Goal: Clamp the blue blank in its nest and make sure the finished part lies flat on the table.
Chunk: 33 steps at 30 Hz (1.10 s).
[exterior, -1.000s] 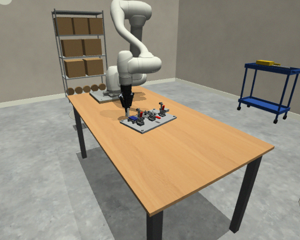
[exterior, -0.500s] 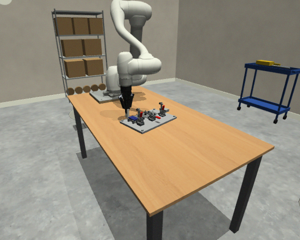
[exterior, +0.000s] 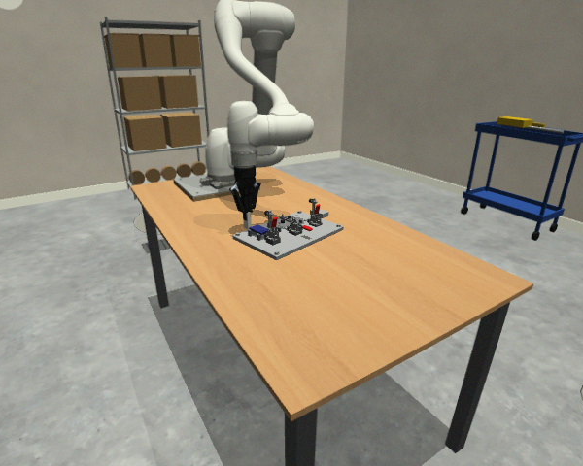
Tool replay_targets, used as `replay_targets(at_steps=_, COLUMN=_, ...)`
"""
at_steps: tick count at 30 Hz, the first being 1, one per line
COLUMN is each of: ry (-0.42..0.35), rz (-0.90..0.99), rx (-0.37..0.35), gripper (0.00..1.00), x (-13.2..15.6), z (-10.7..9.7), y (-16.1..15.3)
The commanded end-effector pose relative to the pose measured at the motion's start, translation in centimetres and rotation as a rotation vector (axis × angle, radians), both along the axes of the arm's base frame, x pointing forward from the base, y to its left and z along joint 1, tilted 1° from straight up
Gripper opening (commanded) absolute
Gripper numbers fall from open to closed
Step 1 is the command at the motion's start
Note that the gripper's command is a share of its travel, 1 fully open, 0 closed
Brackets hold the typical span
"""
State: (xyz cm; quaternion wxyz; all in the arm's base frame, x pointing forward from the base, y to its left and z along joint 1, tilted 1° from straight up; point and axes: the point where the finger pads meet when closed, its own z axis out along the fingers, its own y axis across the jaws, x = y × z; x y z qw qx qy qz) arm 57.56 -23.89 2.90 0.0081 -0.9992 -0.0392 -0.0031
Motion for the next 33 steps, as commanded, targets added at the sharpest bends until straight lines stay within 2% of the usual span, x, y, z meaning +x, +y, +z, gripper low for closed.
replay_targets(at_steps=1, ry=0.001, rz=-0.003, rx=0.005, gripper=0.0, x=0.12, z=-0.32, y=-0.03)
replay_targets(at_steps=33, ry=0.001, rz=-0.003, rx=0.005, gripper=0.0, x=0.6, z=-0.32, y=0.01)
